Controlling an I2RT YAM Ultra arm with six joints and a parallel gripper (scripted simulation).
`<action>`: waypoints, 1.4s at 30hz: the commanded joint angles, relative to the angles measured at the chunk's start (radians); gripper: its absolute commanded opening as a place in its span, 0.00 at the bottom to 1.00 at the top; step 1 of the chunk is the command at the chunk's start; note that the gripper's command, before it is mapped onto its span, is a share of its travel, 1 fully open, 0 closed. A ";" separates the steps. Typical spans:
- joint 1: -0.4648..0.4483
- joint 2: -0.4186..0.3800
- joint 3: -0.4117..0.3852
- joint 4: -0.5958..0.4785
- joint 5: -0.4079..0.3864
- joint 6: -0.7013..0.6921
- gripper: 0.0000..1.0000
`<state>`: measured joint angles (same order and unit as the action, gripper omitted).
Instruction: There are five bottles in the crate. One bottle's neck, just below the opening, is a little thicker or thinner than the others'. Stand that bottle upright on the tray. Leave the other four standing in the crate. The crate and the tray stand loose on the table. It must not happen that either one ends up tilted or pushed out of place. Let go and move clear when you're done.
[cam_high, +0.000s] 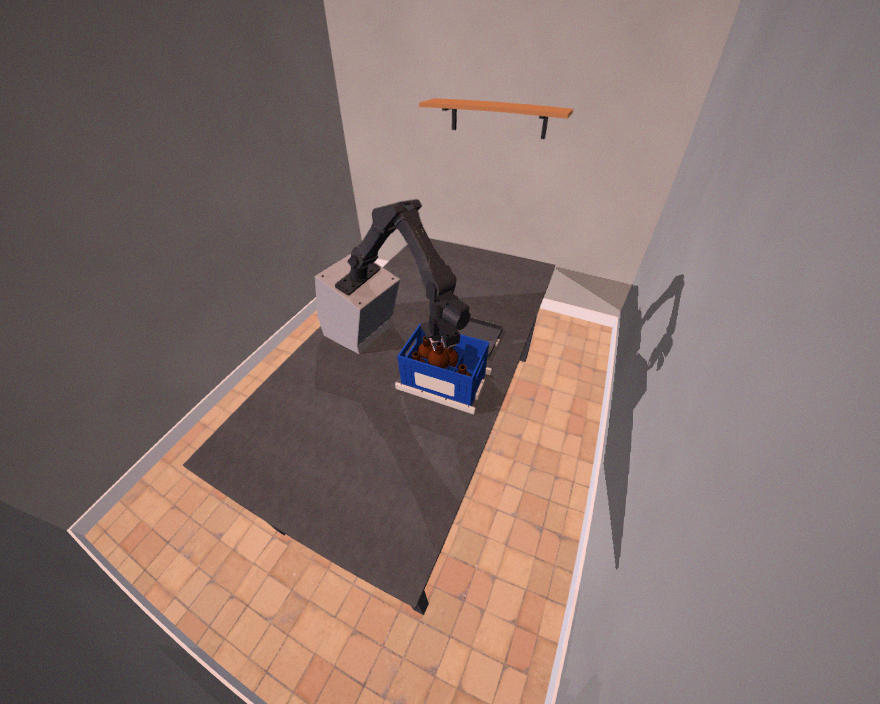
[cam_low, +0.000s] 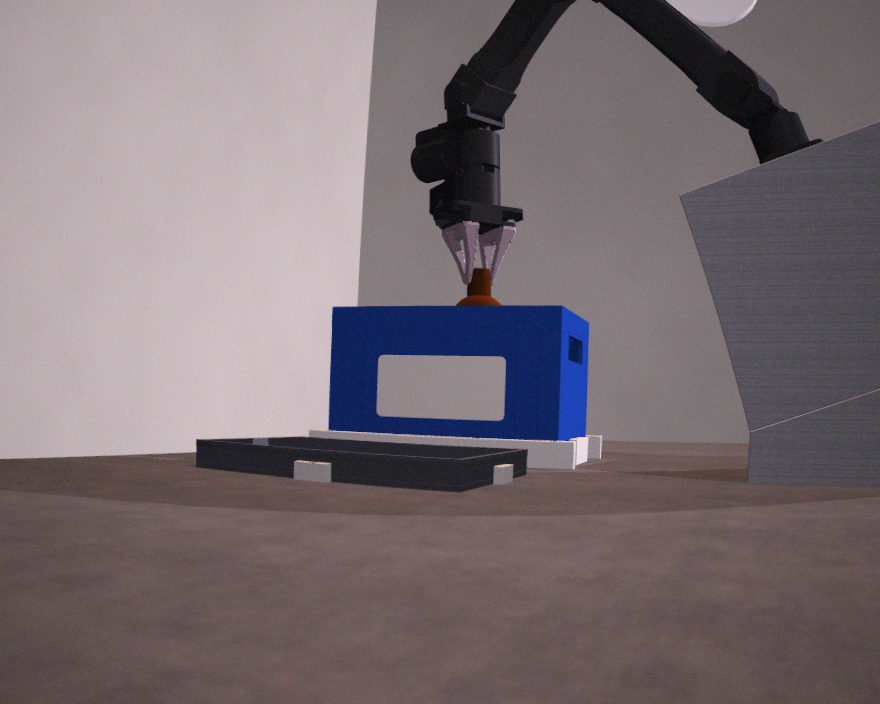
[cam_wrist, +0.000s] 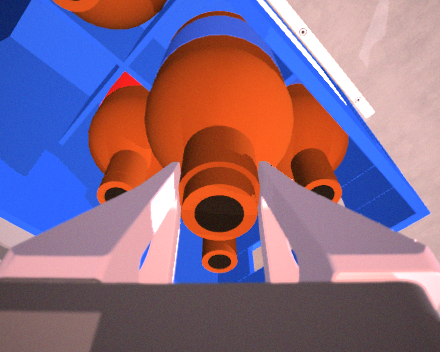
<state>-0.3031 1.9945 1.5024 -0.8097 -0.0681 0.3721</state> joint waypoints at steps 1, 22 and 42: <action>-0.015 -0.056 0.041 -0.027 -0.005 -0.005 0.00; -0.016 -0.063 0.050 -0.043 -0.005 -0.005 0.00; -0.016 -0.063 0.050 -0.043 -0.005 -0.005 0.00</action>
<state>-0.3046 1.9869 1.5131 -0.8371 -0.0685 0.3710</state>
